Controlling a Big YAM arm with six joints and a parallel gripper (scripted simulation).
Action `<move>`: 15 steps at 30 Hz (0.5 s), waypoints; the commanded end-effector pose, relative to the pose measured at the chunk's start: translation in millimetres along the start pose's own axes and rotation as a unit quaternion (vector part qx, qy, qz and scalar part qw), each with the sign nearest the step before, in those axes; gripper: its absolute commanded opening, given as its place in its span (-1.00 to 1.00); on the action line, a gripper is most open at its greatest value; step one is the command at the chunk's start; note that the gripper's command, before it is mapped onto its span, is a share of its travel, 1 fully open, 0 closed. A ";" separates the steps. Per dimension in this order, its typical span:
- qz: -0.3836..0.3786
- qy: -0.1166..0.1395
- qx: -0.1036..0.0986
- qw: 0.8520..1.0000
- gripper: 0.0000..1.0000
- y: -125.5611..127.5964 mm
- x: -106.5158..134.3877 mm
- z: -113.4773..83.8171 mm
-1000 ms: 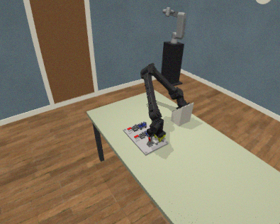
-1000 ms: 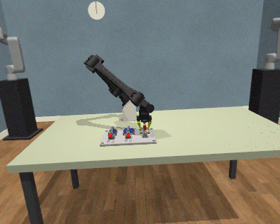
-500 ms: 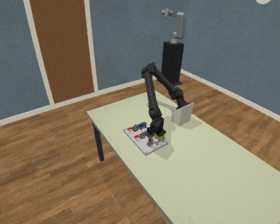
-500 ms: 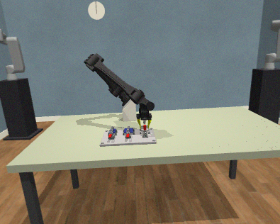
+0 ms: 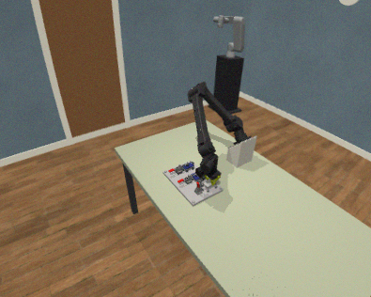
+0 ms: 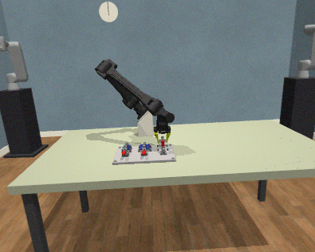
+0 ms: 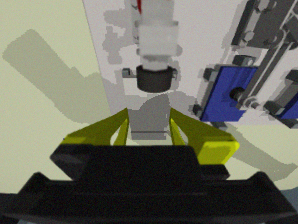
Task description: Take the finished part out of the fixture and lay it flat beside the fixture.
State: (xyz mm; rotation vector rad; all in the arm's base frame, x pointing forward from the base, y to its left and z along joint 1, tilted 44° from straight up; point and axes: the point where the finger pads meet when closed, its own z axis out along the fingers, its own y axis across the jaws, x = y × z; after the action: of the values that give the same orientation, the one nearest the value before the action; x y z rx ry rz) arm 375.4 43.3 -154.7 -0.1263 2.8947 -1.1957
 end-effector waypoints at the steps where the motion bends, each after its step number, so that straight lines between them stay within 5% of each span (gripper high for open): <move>1: 0.016 -0.027 -0.011 0.999 -1.00 3.7 -23.4 -25.2; 15: 0.013 -0.026 -0.010 1.000 -1.00 3.1 -19.8 -24.7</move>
State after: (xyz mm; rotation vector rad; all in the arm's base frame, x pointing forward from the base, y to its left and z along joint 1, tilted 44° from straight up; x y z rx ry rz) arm 377.1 45.9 -151.7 -0.1213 2.8905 -1.1910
